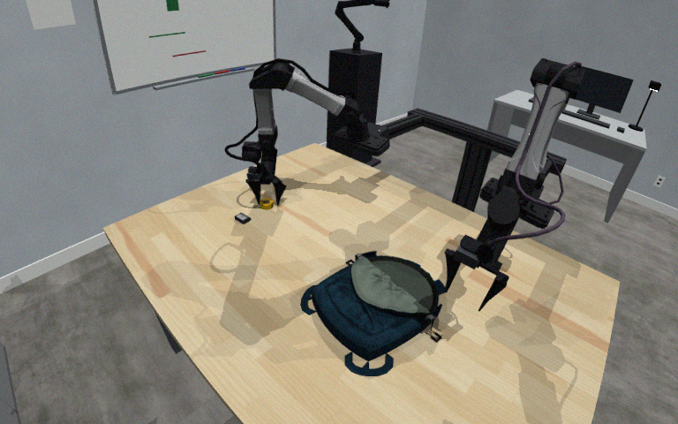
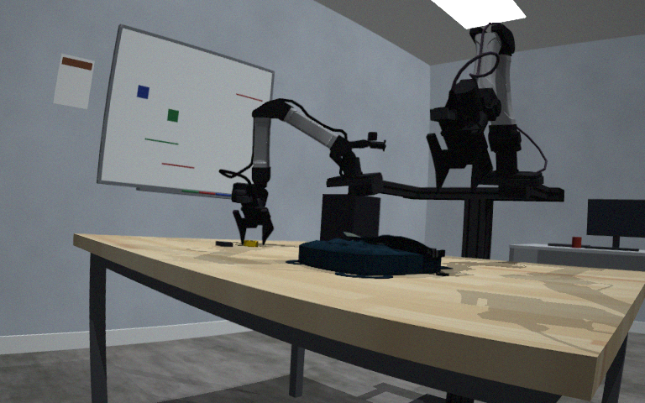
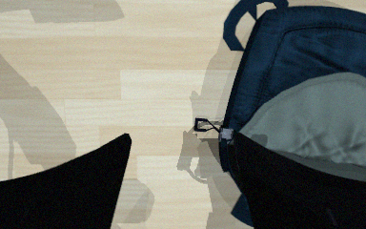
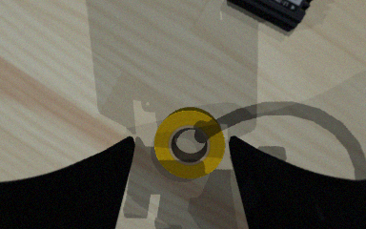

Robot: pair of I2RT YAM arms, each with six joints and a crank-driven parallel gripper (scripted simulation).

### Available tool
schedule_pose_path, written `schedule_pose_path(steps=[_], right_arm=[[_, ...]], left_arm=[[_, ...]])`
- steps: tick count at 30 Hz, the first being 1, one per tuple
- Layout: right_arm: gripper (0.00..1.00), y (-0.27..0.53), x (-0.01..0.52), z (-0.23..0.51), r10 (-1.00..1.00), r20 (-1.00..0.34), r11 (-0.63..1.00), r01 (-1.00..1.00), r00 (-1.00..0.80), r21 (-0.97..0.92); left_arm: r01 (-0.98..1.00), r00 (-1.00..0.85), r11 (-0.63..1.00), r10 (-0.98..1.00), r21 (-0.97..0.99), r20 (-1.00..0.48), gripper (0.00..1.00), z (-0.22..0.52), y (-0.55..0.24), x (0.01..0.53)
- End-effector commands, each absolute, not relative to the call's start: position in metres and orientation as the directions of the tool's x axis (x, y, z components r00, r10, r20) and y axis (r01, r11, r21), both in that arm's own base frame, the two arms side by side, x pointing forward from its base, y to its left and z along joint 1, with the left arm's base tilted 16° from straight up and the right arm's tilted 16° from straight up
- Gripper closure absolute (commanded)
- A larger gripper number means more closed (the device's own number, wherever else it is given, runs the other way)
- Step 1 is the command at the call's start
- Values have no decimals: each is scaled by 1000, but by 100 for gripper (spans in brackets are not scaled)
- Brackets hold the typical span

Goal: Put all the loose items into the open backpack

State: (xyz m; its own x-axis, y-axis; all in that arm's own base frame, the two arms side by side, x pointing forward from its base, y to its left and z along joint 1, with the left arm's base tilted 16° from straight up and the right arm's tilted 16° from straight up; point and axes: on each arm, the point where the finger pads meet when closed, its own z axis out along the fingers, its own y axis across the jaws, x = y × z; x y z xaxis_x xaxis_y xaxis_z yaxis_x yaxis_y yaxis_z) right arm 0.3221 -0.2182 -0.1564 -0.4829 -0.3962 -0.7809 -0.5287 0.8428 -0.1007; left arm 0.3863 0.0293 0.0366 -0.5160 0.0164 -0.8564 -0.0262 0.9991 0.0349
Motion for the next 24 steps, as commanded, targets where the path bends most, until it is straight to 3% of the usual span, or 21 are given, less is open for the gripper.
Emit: schedule_pose_path(steps=[1, 8, 9, 17, 18, 23, 24], right_arm=[[15, -240, 340, -158, -472, -764, 823, -530, -440, -203], [15, -225, 328, -163, -461, -765, 827, -531, -450, -185], [25, -225, 328, -163, -458, -766, 828, -530, -452, -183], [25, -233, 335, -158, -467, -765, 826, -526, -443, -200], [34, -233, 335, -160, -465, -765, 827, -527, -445, -197], [34, -236, 337, -156, -469, -765, 827, -524, -442, -205], [43, -236, 335, -151, -462, -770, 830, -520, -440, -201]], left_arm=[[-21, -498, 999, 21, 37, -867, 10, 45, 31, 394], [-21, -498, 999, 21, 37, -867, 10, 45, 30, 394], [-21, -498, 999, 21, 37, -867, 10, 45, 30, 394], [-21, -498, 999, 21, 37, -867, 10, 44, 30, 393], [-21, -498, 999, 21, 37, -867, 10, 44, 30, 393], [-21, -498, 999, 21, 37, -867, 10, 44, 30, 393], [-21, -498, 999, 21, 37, -867, 10, 44, 30, 393]])
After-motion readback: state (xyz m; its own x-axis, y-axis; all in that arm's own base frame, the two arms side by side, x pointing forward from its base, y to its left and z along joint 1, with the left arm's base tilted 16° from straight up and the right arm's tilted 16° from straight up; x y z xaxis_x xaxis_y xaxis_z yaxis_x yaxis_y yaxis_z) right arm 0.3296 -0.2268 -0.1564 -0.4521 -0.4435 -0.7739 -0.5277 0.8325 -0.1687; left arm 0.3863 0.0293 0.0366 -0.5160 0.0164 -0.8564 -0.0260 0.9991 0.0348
